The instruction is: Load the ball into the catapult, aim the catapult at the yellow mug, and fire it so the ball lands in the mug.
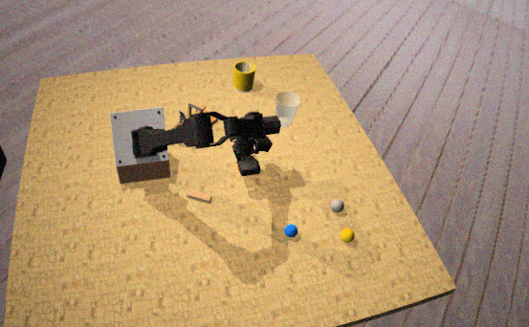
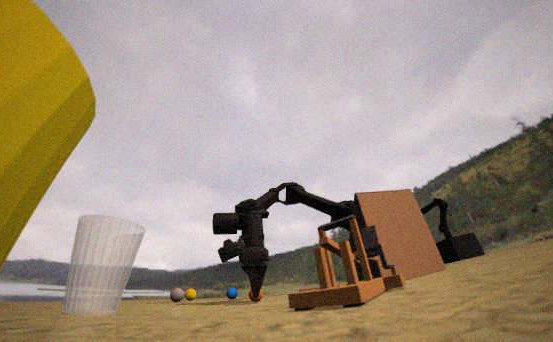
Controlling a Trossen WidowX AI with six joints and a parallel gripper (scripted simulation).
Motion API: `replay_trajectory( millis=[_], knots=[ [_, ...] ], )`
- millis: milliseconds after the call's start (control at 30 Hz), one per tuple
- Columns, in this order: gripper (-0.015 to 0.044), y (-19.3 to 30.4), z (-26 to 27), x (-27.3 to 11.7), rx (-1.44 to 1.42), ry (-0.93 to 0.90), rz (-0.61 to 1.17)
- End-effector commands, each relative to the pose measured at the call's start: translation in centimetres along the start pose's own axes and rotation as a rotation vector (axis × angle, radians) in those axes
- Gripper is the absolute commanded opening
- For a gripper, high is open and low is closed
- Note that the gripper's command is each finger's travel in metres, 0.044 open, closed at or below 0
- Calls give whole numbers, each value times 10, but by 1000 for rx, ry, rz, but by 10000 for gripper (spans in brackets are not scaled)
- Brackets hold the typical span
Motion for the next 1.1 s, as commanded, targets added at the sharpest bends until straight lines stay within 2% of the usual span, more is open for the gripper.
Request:
replay_trajectory(
  millis=[0, 100, 233, 767, 900, 1067],
  knots=[
    [116, 0, 0, 1, -4, 3, 0],
    [96, 0, 0, 1, -4, 3, 0],
    [0, -1, 1, -9, -4, 0, 0],
    [0, 7, -1, -121, -5, -4, 2],
    [0, 8, 0, -125, -9, -3, 4],
    [0, 25, 34, -123, -120, -14, 38]
  ],
)
Point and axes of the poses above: the point midway between the two fingers, 35 mm back from their tips, its own x axis out along the fingers, its own z axis across the jaws, y = z × x, the point moved 3 cm from there along -x, back along the fingers, and after that the axes turned 9 degrees about x, right-handed, at the moved point
